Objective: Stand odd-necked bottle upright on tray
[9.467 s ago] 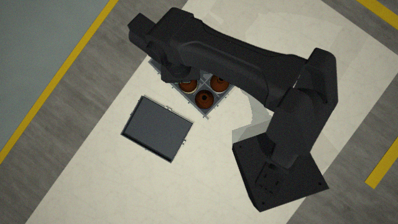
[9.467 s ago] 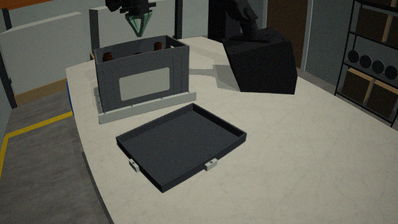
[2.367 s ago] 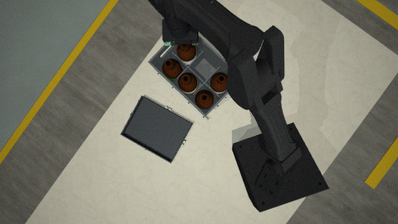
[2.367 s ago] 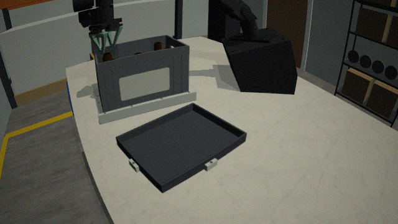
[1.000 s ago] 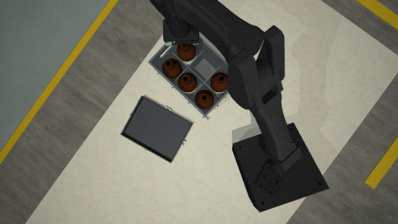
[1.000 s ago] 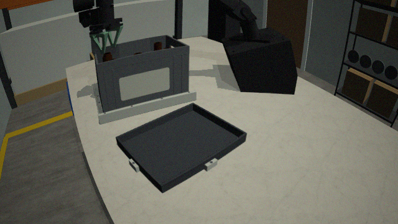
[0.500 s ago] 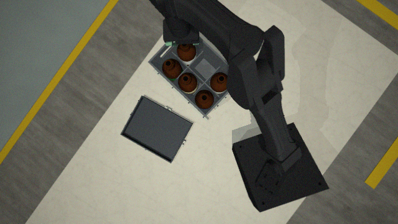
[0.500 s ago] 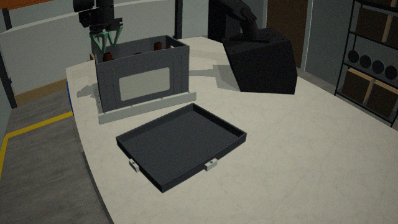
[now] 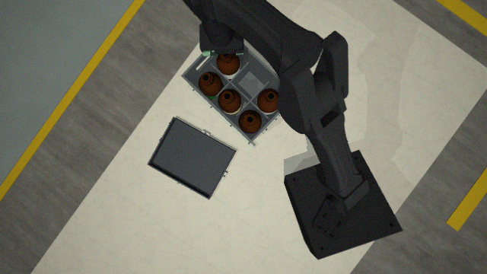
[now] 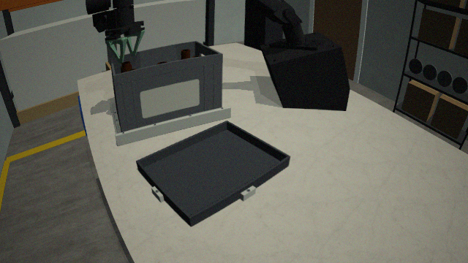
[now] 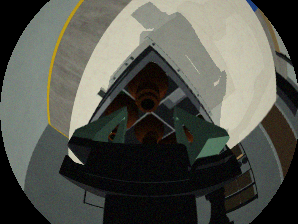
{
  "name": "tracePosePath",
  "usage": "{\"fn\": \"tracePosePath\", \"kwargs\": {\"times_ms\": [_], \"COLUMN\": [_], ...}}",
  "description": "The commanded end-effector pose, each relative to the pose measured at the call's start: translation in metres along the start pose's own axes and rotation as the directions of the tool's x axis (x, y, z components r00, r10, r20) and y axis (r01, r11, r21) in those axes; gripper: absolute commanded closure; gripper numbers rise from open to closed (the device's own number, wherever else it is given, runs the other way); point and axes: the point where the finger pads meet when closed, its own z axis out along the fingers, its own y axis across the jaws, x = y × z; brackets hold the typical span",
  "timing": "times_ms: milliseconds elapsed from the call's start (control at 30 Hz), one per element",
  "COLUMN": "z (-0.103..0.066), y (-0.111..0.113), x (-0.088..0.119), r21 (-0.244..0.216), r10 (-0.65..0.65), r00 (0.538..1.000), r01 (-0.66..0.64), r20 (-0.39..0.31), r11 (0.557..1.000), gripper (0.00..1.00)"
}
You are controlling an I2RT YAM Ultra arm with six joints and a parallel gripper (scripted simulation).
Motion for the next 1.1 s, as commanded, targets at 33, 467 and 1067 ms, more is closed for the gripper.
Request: {"fn": "tracePosePath", "kwargs": {"times_ms": [33,467,1067], "z": [-0.03,-0.023,-0.024], "y": [0.005,0.005,0.008], "x": [-0.012,-0.011,-0.013], "r21": [-0.047,-0.035,-0.037], "r10": [0.007,0.004,0.003], "r00": [0.998,0.999,0.999], "r01": [-0.004,-0.002,-0.001], "r20": [0.062,0.048,0.05], "r11": [0.999,0.999,0.999], "gripper": [0.39,0.39,0.39]}}
